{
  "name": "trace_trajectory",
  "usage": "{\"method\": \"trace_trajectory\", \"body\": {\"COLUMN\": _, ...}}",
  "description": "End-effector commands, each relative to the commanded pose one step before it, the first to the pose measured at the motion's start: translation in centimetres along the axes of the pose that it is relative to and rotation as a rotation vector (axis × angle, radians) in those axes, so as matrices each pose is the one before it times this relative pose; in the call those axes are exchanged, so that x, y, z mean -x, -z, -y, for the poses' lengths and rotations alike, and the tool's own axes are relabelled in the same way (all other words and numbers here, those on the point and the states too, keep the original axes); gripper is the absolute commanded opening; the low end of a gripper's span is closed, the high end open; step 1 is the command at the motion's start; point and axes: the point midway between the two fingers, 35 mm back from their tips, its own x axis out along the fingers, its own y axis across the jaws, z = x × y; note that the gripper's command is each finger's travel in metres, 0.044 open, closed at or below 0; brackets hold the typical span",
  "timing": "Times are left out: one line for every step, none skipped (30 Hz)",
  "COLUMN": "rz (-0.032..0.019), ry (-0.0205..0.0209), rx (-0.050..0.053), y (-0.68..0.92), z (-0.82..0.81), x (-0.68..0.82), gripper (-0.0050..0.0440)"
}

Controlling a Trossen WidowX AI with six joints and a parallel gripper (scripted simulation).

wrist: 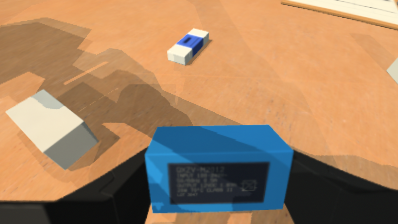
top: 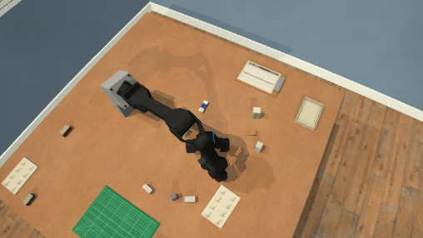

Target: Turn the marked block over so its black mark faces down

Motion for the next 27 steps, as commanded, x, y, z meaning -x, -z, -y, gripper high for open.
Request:
{"method": "trace_trajectory", "body": {"rz": -0.00785, "ry": 0.00082, "rx": 0.0117, "y": 0.422, "z": 0.260, "x": -0.046, "gripper": -0.0050}}
{"method": "trace_trajectory", "body": {"rz": -0.00007, "ry": 0.00005, "rx": -0.0002, "y": 0.088, "z": -0.004, "x": -0.047, "gripper": -0.0050}}
{"method": "trace_trajectory", "body": {"rz": -0.00007, "ry": 0.00005, "rx": -0.0002, "y": 0.088, "z": -0.004, "x": -0.047, "gripper": -0.0050}}
{"method": "trace_trajectory", "body": {"rz": -0.00007, "ry": 0.00005, "rx": -0.0001, "y": 0.088, "z": -0.004, "x": -0.048, "gripper": -0.0050}}
{"method": "trace_trajectory", "body": {"rz": -0.00007, "ry": 0.00005, "rx": -0.0001, "y": 0.087, "z": -0.004, "x": -0.047, "gripper": -0.0050}}
{"method": "trace_trajectory", "body": {"rz": -0.00007, "ry": 0.00004, "rx": -0.0001, "y": 0.086, "z": -0.004, "x": -0.046, "gripper": -0.0050}}
{"method": "trace_trajectory", "body": {"rz": 0.00000, "ry": 0.00000, "rx": 0.0000, "y": 0.000, "z": 0.000, "x": 0.000, "gripper": -0.0050}}
{"method": "trace_trajectory", "body": {"rz": 0.00000, "ry": 0.00000, "rx": 0.0000, "y": 0.000, "z": 0.000, "x": 0.000, "gripper": -0.0050}}
{"method": "trace_trajectory", "body": {"rz": 0.00035, "ry": -0.00022, "rx": -0.0009, "y": 0.075, "z": -0.010, "x": -0.046, "gripper": -0.0050}}
{"method": "trace_trajectory", "body": {"rz": -0.00048, "ry": 0.00031, "rx": 0.0004, "y": 0.094, "z": 0.002, "x": -0.045, "gripper": -0.0050}}
{"method": "trace_trajectory", "body": {"rz": -0.00007, "ry": 0.00004, "rx": 0.0001, "y": 0.082, "z": -0.004, "x": -0.044, "gripper": -0.0050}}
{"method": "trace_trajectory", "body": {"rz": -0.00006, "ry": 0.00004, "rx": -0.0001, "y": 0.079, "z": -0.003, "x": -0.043, "gripper": -0.0050}}
{"method": "trace_trajectory", "body": {"rz": -0.00006, "ry": 0.00004, "rx": -0.0002, "y": 0.077, "z": -0.003, "x": -0.041, "gripper": -0.0050}}
{"method": "trace_trajectory", "body": {"rz": -0.00006, "ry": 0.00004, "rx": -0.0001, "y": 0.074, "z": -0.003, "x": -0.040, "gripper": -0.0050}}
{"method": "trace_trajectory", "body": {"rz": -0.00005, "ry": 0.00004, "rx": -0.0001, "y": 0.070, "z": -0.003, "x": -0.038, "gripper": -0.0050}}
{"method": "trace_trajectory", "body": {"rz": -0.00005, "ry": 0.00003, "rx": -0.0001, "y": 0.067, "z": -0.003, "x": -0.036, "gripper": -0.0050}}
{"method": "trace_trajectory", "body": {"rz": -0.00005, "ry": 0.00003, "rx": -0.0001, "y": 0.063, "z": -0.003, "x": -0.034, "gripper": -0.0050}}
{"method": "trace_trajectory", "body": {"rz": 0.00001, "ry": 0.00000, "rx": -0.0002, "y": 0.058, "z": -0.003, "x": -0.032, "gripper": -0.0050}}
{"method": "trace_trajectory", "body": {"rz": 0.00006, "ry": -0.00004, "rx": -0.0002, "y": 0.053, "z": -0.004, "x": -0.029, "gripper": -0.0050}}
{"method": "trace_trajectory", "body": {"rz": 0.00005, "ry": -0.00003, "rx": -0.0002, "y": 0.049, "z": -0.003, "x": -0.027, "gripper": -0.0050}}
{"method": "trace_trajectory", "body": {"rz": 0.00005, "ry": -0.00003, "rx": -0.0002, "y": 0.044, "z": -0.003, "x": -0.025, "gripper": -0.0050}}
{"method": "trace_trajectory", "body": {"rz": 0.00007, "ry": -0.00004, "rx": -0.0001, "y": 0.039, "z": -0.002, "x": -0.023, "gripper": -0.0050}}
{"method": "trace_trajectory", "body": {"rz": 0.00010, "ry": -0.00004, "rx": -0.0001, "y": 0.034, "z": -0.001, "x": -0.022, "gripper": -0.0050}}
{"method": "trace_trajectory", "body": {"rz": 0.00000, "ry": 0.00000, "rx": 0.0000, "y": 0.000, "z": 0.000, "x": 0.000, "gripper": -0.0050}}
{"method": "trace_trajectory", "body": {"rz": 0.00000, "ry": 0.00000, "rx": 0.0000, "y": 0.000, "z": 0.000, "x": 0.000, "gripper": -0.0050}}
{"method": "trace_trajectory", "body": {"rz": 0.00083, "ry": -0.00043, "rx": -0.0005, "y": 0.009, "z": -0.002, "x": -0.027, "gripper": -0.0050}}
{"method": "trace_trajectory", "body": {"rz": -0.00008, "ry": 0.00007, "rx": 0.0002, "y": 0.029, "z": 0.003, "x": -0.018, "gripper": -0.0050}}
